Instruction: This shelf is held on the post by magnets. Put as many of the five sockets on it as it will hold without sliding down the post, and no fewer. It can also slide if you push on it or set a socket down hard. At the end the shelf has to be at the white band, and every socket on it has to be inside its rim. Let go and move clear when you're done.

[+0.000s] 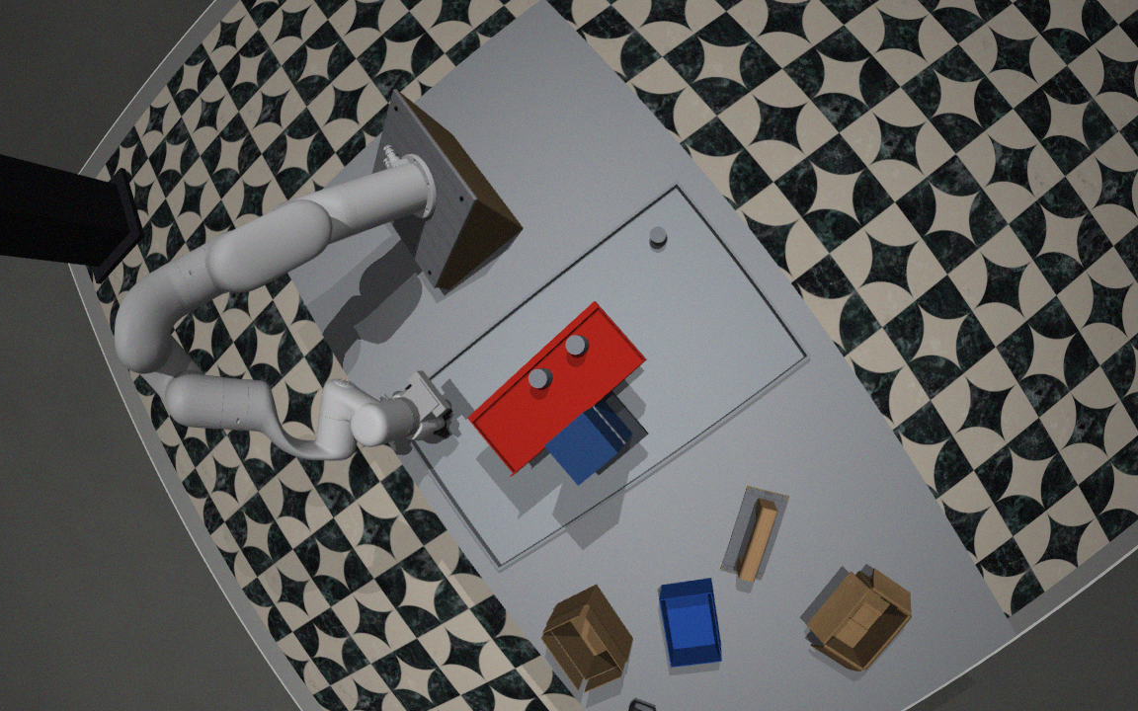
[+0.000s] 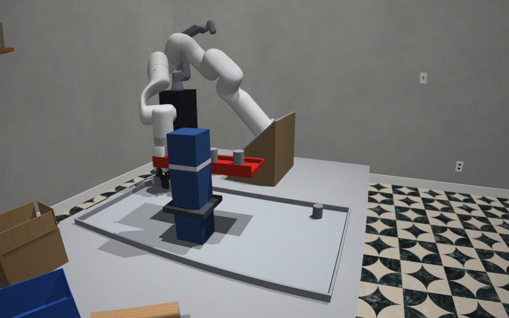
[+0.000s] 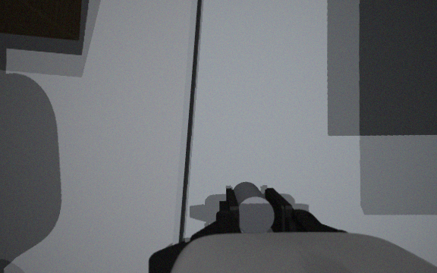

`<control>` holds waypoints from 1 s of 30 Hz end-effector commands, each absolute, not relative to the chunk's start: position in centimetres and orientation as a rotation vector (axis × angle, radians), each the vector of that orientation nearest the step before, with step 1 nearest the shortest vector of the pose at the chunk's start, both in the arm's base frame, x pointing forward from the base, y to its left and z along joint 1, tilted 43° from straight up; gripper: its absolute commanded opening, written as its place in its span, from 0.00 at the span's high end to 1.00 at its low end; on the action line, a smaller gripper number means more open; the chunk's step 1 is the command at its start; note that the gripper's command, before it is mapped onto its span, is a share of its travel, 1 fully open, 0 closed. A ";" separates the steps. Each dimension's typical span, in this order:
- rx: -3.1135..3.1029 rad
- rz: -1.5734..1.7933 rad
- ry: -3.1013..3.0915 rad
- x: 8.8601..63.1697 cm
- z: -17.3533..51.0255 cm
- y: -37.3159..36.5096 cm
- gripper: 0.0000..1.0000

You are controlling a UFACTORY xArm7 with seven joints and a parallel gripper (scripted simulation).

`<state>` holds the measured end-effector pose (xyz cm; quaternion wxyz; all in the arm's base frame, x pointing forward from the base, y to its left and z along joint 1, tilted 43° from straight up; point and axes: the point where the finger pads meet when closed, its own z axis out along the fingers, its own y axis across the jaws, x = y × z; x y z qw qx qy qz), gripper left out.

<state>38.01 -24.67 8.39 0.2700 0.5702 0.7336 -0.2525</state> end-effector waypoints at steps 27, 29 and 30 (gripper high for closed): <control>1.534 -0.678 1.977 37.8 10.6 -22.6 1.00; 1.534 -0.678 1.977 37.8 10.6 -22.6 1.00; 1.534 -0.678 1.977 37.8 10.6 -22.6 1.00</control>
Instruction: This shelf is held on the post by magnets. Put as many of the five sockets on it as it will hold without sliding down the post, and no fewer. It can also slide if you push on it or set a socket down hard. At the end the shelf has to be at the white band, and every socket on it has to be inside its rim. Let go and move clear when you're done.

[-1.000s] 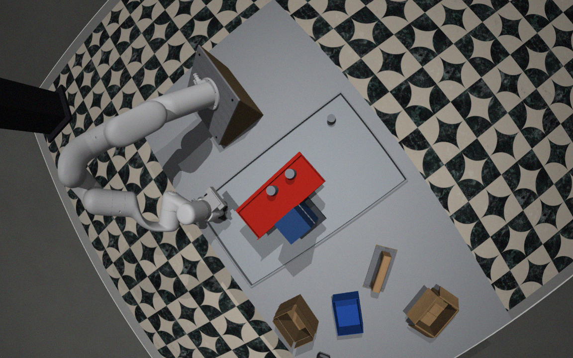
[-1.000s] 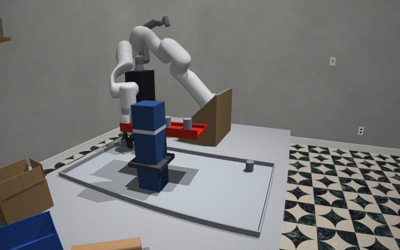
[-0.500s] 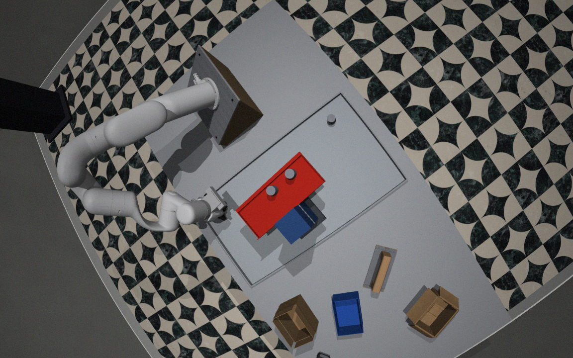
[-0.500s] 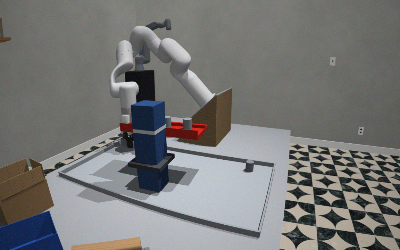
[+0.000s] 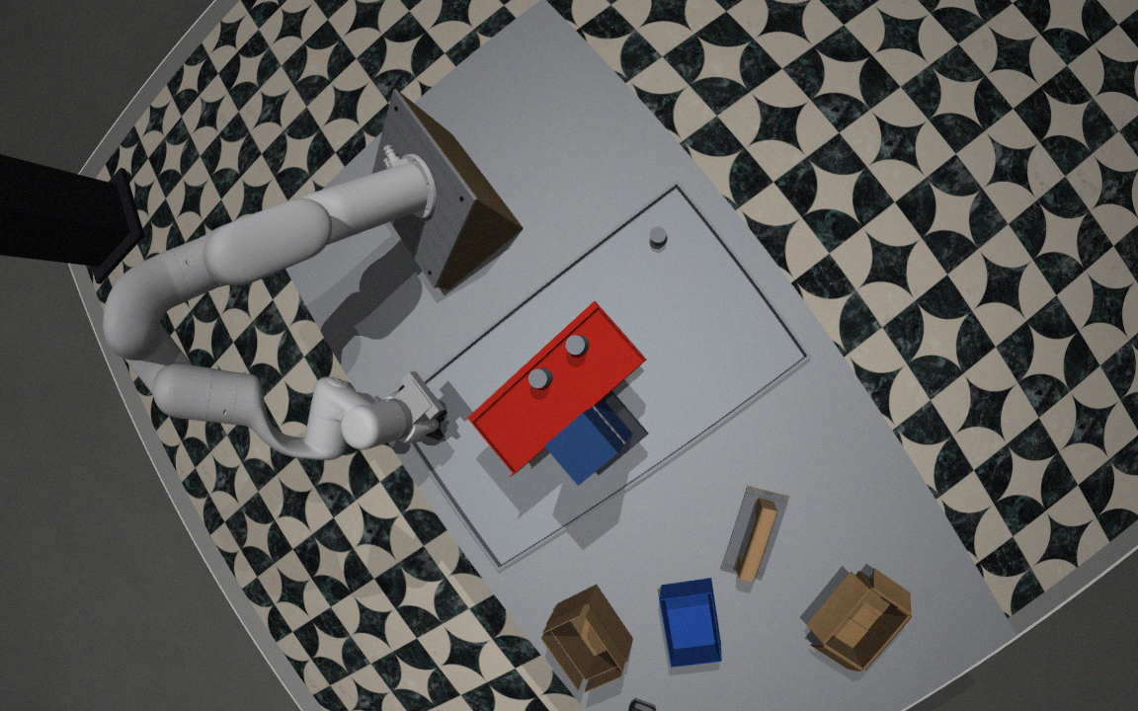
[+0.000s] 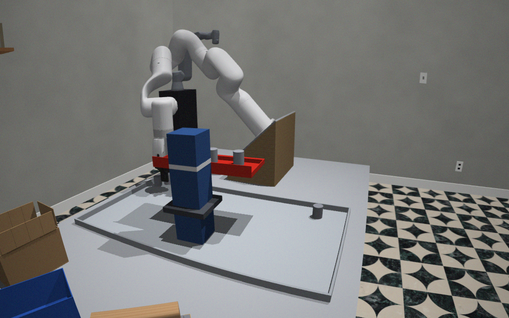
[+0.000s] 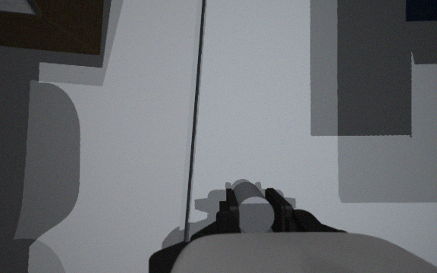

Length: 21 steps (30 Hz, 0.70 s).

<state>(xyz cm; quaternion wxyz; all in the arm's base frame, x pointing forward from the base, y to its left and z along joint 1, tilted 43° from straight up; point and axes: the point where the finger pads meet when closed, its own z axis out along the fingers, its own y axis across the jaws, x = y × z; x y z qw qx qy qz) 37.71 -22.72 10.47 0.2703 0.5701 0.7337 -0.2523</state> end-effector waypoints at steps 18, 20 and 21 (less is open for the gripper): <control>1.534 -0.678 1.977 37.5 12.4 -20.9 1.00; 1.534 -0.678 1.977 37.5 12.7 -20.6 1.00; 1.534 -0.678 1.977 37.5 12.8 -20.6 1.00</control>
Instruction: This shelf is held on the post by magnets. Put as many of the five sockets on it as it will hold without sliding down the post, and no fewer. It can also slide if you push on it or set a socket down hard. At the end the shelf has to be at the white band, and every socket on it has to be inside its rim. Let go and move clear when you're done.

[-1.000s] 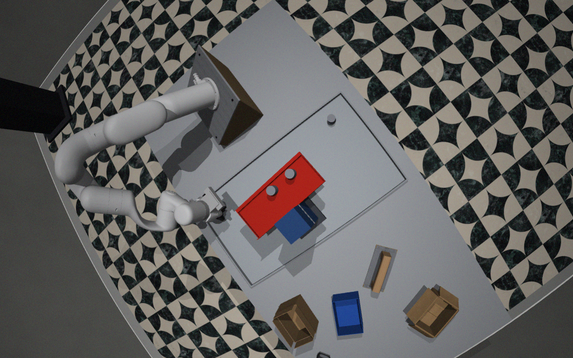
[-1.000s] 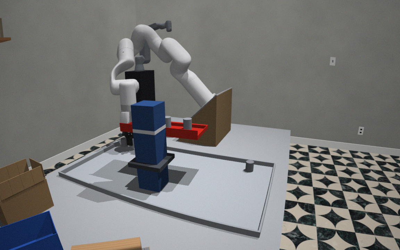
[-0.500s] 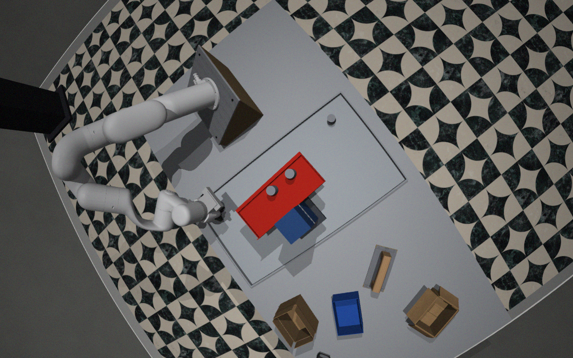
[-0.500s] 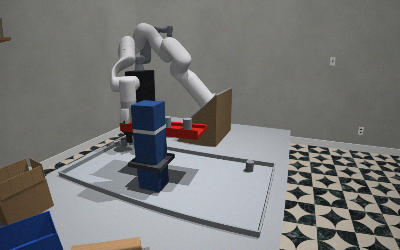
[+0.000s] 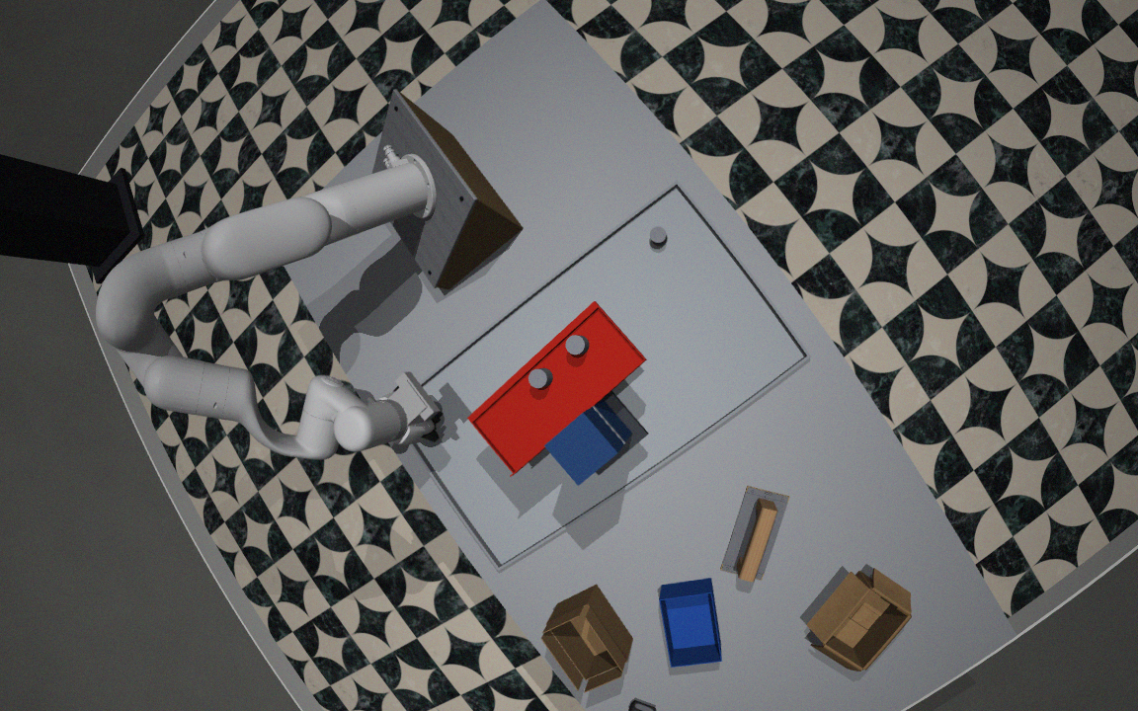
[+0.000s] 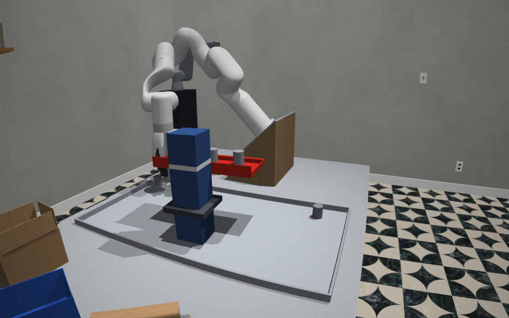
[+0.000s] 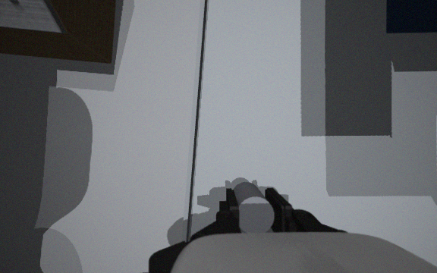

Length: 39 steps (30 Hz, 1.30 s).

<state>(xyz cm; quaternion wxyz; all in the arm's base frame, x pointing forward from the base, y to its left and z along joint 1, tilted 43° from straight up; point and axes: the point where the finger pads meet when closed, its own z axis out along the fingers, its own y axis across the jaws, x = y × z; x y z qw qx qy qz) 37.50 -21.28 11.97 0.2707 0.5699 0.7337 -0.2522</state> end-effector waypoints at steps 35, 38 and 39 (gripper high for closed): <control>1.534 -0.678 1.977 36.4 14.5 -19.2 1.00; 1.534 -0.678 1.977 36.3 14.7 -19.0 1.00; 1.534 -0.678 1.977 36.1 14.9 -18.8 1.00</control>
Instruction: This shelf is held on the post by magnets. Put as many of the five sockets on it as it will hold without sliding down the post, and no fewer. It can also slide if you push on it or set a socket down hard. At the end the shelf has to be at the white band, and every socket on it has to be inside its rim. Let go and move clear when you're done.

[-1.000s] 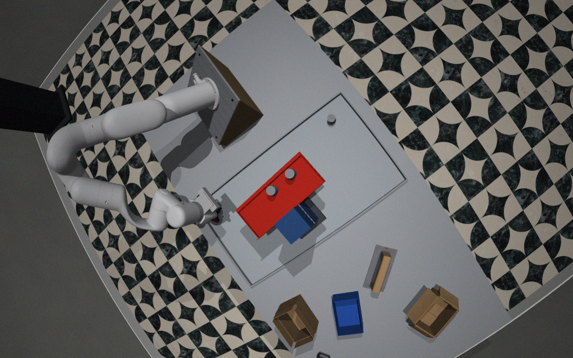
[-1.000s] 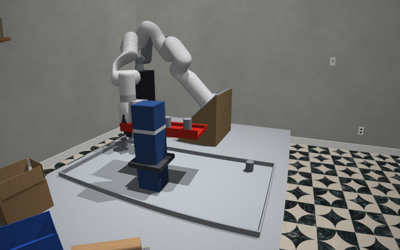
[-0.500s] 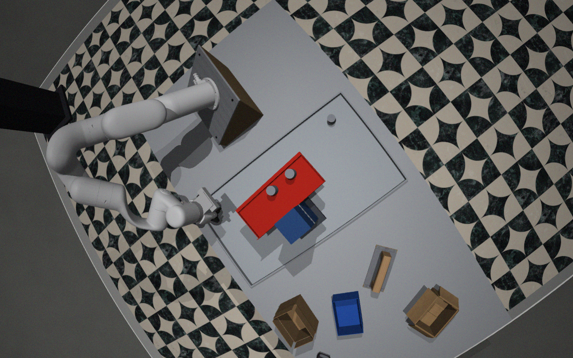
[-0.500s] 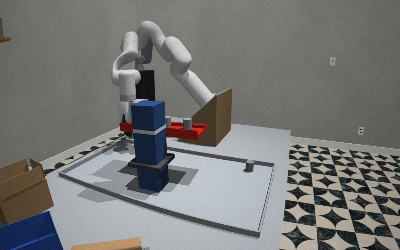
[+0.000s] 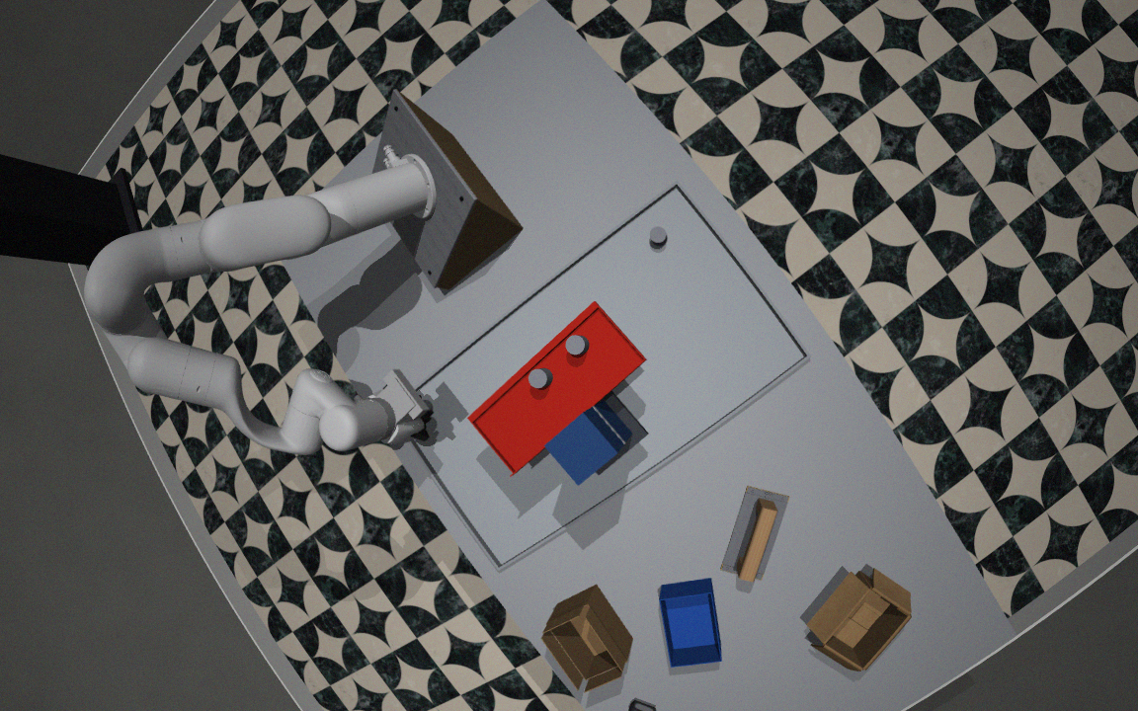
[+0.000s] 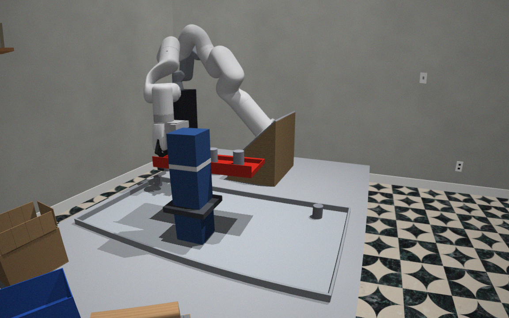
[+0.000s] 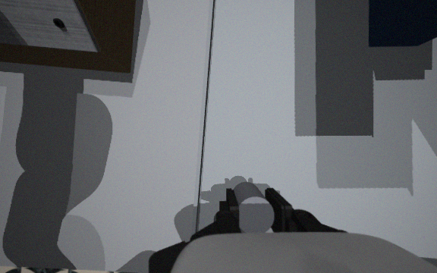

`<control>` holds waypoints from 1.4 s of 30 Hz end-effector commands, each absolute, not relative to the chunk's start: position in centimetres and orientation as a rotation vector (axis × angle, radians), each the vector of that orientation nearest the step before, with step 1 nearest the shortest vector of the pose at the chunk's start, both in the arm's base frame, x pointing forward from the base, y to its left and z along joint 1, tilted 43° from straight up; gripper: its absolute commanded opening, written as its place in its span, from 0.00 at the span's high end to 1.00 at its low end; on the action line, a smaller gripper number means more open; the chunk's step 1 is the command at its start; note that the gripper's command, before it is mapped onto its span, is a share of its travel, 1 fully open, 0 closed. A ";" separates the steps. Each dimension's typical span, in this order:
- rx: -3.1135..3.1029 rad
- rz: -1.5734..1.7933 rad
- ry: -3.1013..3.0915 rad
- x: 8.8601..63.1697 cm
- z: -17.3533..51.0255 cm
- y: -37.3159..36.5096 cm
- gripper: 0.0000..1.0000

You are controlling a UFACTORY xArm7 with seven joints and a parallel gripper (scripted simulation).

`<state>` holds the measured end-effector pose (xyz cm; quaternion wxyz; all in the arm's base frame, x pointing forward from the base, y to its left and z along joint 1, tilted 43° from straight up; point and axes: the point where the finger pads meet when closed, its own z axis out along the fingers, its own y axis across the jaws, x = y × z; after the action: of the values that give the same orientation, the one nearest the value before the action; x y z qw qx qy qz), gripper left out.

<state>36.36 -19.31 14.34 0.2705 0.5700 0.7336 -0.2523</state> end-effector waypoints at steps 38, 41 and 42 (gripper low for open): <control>1.534 -0.678 1.977 29.6 25.4 -10.5 1.00; 1.534 -0.678 1.977 29.2 25.9 -10.1 1.00; 1.534 -0.678 1.977 29.1 26.1 -9.9 1.00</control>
<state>29.64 -10.71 25.10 0.2696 0.5699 0.7342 -0.2522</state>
